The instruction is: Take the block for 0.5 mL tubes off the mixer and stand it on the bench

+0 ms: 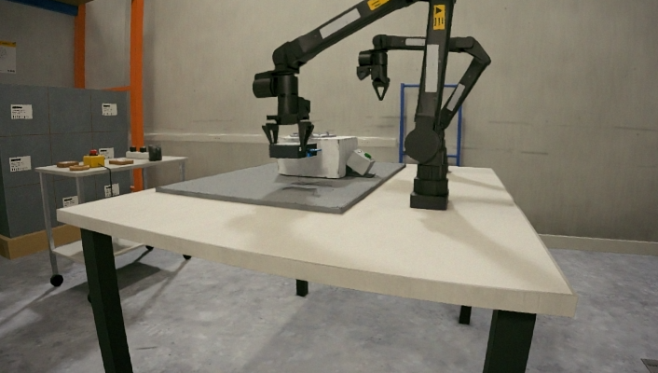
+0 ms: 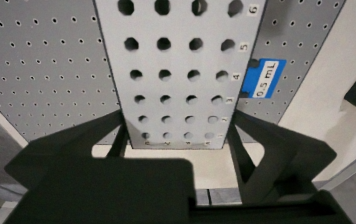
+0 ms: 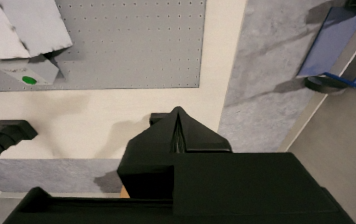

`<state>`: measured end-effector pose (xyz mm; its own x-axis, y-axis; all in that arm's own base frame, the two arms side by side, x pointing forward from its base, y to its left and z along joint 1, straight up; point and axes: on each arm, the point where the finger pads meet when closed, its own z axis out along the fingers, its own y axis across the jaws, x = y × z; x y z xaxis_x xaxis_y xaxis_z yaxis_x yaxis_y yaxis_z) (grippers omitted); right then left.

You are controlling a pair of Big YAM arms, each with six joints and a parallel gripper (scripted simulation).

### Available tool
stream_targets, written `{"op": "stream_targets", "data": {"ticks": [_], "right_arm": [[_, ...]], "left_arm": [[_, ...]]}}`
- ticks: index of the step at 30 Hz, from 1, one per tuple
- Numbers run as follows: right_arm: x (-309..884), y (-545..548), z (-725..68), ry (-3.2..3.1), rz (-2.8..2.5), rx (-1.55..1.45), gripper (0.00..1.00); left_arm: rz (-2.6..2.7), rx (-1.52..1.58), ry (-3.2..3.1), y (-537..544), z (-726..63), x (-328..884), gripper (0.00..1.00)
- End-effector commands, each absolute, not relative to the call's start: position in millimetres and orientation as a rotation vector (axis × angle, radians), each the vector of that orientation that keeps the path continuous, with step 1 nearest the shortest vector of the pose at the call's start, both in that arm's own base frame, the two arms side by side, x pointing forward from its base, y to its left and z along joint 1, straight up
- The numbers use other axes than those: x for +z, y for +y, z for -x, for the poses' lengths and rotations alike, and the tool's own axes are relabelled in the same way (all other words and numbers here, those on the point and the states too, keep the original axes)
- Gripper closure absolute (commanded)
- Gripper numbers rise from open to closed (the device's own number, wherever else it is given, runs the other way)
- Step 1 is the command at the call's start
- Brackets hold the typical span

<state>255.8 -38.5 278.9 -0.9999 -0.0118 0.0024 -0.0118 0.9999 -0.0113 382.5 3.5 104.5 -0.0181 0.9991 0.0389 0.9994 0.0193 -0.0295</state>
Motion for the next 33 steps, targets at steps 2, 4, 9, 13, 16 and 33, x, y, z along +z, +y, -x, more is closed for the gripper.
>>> {"op": "stream_targets", "data": {"ticks": [2, 4, 9, 13, 16, 33], "right_arm": [[292.9, -37.7, -268.5, -3.183, -0.025, 0.032, 1.00], [292.9, -37.7, -268.5, -3.183, -0.025, 0.032, 1.00], [294.9, -37.9, -269.7, -3.189, -0.025, 0.033, 1.00], [296.5, -38.0, -270.5, -3.193, -0.025, 0.034, 1.00], [297.7, -38.1, -271.2, -3.197, -0.025, 0.035, 1.00], [303.7, -38.7, -274.4, -3.214, -0.024, 0.039, 1.00]], "left_arm": [[2.193, -0.123, -2.290, 6.8, -406.2, 151.4, 1.00], [2.193, -0.123, -2.290, 6.8, -406.2, 151.4, 1.00], [2.212, -0.115, -2.263, 6.9, -408.4, 147.7, 1.00], [2.211, -0.101, -2.252, 6.9, -410.2, 143.0, 1.00], [2.210, -0.098, -2.251, 6.8, -411.4, 141.8, 1.00], [2.210, -0.097, -2.253, 6.4, -417.3, 141.6, 1.00]]}}
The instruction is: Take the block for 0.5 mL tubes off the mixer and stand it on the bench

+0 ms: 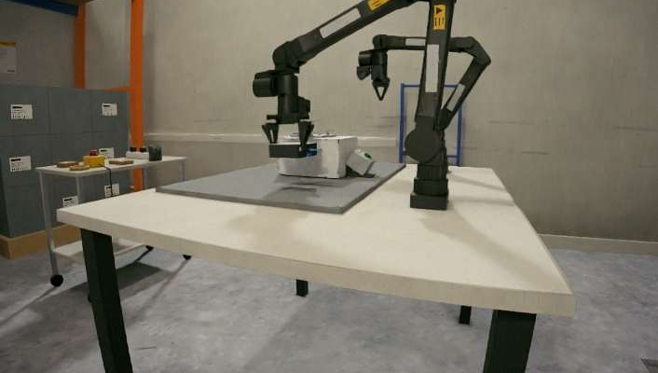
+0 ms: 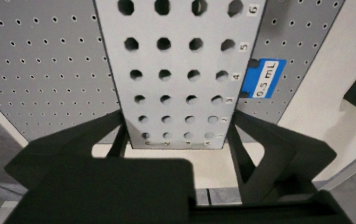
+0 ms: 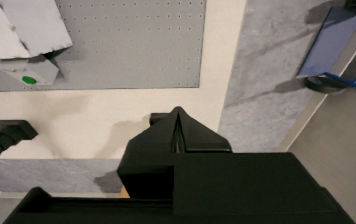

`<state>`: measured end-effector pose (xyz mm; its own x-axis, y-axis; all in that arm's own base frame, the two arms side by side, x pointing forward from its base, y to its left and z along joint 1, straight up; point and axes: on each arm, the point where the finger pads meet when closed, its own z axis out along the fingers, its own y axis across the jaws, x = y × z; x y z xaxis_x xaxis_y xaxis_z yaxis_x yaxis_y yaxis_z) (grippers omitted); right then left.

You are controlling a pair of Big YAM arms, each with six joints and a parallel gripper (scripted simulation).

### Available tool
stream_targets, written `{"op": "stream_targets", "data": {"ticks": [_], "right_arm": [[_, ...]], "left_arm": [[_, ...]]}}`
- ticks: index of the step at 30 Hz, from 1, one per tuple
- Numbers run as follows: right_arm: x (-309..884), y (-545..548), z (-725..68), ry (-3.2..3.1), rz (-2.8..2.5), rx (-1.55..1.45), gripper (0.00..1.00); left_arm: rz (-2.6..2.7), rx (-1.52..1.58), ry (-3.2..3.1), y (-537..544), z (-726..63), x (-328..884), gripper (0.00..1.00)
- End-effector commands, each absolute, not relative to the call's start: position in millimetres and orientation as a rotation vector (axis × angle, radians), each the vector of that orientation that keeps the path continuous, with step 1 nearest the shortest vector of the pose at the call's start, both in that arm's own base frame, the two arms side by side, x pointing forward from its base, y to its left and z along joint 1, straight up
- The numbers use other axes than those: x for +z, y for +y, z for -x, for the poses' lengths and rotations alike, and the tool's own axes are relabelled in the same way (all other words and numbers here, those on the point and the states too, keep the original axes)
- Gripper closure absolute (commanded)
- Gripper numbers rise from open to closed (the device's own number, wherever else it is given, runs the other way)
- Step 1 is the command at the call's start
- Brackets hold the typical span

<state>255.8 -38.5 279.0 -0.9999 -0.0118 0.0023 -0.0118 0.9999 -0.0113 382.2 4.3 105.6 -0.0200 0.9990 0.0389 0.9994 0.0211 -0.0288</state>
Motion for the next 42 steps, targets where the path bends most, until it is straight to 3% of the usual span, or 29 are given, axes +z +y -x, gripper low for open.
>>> {"op": "stream_targets", "data": {"ticks": [1, 27, 42], "right_arm": [[304.1, -38.7, -274.7, -3.215, -0.024, 0.040, 1.00], [277.3, -37.1, -261.7, -3.150, -0.024, 0.024, 1.00], [296.8, -38.5, -272.2, -3.201, -0.023, 0.035, 1.00]], "left_arm": [[2.210, -0.097, -2.253, 6.3, -417.6, 141.6, 1.00], [2.197, -0.062, -2.239, 5.7, -386.6, 131.7, 1.00], [2.210, -0.094, -2.255, 5.5, -406.1, 142.0, 1.00]]}}
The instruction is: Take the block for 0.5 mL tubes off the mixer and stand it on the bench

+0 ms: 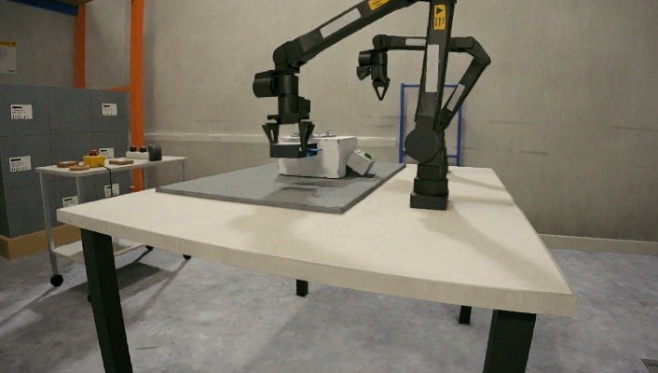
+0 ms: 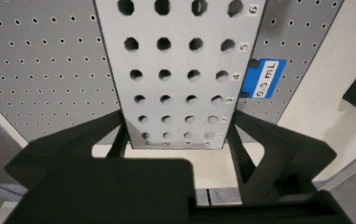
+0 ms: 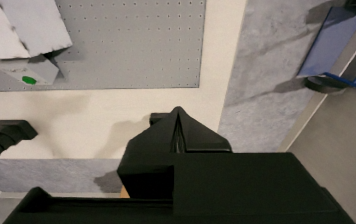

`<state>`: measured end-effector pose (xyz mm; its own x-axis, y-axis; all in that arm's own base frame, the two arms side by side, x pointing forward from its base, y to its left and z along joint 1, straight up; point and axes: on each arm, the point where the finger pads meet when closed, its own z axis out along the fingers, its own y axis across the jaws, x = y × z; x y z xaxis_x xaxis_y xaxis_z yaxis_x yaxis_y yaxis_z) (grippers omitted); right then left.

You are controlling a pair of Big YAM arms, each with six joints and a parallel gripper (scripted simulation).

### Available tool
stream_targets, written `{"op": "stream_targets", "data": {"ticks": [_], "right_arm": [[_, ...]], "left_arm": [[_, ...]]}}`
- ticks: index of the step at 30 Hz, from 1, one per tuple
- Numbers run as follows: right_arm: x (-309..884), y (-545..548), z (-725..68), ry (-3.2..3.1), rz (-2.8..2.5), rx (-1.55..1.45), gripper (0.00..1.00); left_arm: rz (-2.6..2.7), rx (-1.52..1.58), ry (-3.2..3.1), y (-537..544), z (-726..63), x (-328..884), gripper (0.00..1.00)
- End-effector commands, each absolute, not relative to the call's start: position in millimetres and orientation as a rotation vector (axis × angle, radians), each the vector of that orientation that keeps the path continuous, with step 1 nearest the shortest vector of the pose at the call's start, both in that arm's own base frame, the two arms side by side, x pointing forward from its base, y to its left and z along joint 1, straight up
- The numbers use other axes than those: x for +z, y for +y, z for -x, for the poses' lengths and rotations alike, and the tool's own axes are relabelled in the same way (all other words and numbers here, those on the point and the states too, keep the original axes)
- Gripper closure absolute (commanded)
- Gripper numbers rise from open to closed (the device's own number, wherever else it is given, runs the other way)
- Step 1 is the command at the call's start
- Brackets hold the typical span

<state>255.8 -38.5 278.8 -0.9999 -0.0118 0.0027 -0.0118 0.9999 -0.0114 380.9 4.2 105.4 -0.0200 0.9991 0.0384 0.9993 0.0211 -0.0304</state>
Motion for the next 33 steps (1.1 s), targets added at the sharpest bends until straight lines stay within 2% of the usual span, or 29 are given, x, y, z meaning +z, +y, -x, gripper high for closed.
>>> {"op": "stream_targets", "data": {"ticks": [1, 33], "right_arm": [[297.2, -38.5, -272.4, -3.203, -0.023, 0.035, 1.00], [292.8, -38.1, -269.7, -3.190, -0.023, 0.030, 1.00]], "left_arm": [[2.209, -0.091, -2.254, 5.5, -406.5, 140.8, 1.00], [2.230, -0.149, -2.279, 5.3, -417.1, 158.6, 1.00]]}}
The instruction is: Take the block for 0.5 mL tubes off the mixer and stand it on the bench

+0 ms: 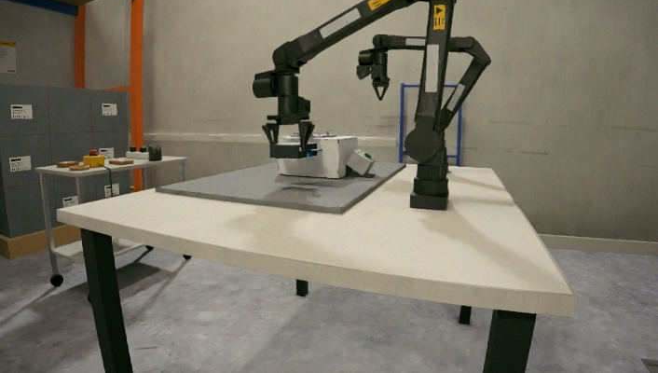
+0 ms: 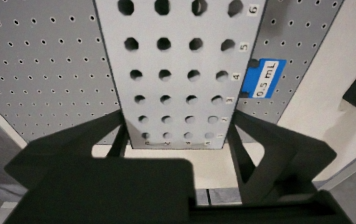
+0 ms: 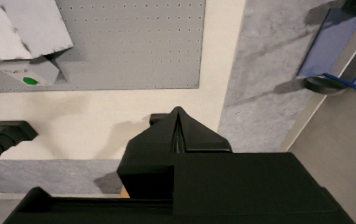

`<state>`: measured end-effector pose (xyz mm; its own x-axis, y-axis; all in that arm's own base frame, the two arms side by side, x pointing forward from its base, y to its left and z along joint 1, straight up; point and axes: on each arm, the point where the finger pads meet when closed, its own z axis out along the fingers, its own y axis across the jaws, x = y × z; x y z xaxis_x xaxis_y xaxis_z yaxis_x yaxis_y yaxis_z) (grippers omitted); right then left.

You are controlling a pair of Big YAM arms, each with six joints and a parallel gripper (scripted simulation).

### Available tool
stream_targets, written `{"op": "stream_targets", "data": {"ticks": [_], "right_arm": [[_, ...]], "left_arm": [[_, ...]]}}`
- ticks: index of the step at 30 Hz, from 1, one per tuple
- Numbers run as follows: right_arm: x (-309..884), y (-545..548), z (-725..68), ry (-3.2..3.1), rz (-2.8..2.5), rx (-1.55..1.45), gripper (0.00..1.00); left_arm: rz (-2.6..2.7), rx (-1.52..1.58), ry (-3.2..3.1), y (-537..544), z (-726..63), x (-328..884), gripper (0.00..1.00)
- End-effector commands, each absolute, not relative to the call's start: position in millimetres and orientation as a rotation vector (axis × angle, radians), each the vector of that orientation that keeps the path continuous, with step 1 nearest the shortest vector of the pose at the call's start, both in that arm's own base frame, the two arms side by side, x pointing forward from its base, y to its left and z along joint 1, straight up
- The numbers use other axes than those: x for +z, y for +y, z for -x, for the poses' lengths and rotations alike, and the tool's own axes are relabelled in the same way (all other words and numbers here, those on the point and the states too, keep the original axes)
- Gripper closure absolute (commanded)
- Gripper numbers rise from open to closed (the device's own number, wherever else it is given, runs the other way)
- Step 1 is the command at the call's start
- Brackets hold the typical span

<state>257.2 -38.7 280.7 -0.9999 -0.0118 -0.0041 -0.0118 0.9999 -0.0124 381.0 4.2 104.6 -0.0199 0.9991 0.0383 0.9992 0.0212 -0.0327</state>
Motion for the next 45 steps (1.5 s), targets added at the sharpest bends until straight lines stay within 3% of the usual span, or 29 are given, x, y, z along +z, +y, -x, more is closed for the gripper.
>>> {"op": "stream_targets", "data": {"ticks": [1, 45], "right_arm": [[291.2, -38.0, -268.9, 3.097, 0.022, -0.028, 1.00], [301.7, -38.4, -272.4, 3.076, 0.020, -0.029, 1.00]], "left_arm": [[2.231, -0.150, -2.279, 5.3, -417.5, 158.9, 1.00], [2.218, -0.124, -2.269, 5.0, -407.6, 149.3, 1.00]]}}
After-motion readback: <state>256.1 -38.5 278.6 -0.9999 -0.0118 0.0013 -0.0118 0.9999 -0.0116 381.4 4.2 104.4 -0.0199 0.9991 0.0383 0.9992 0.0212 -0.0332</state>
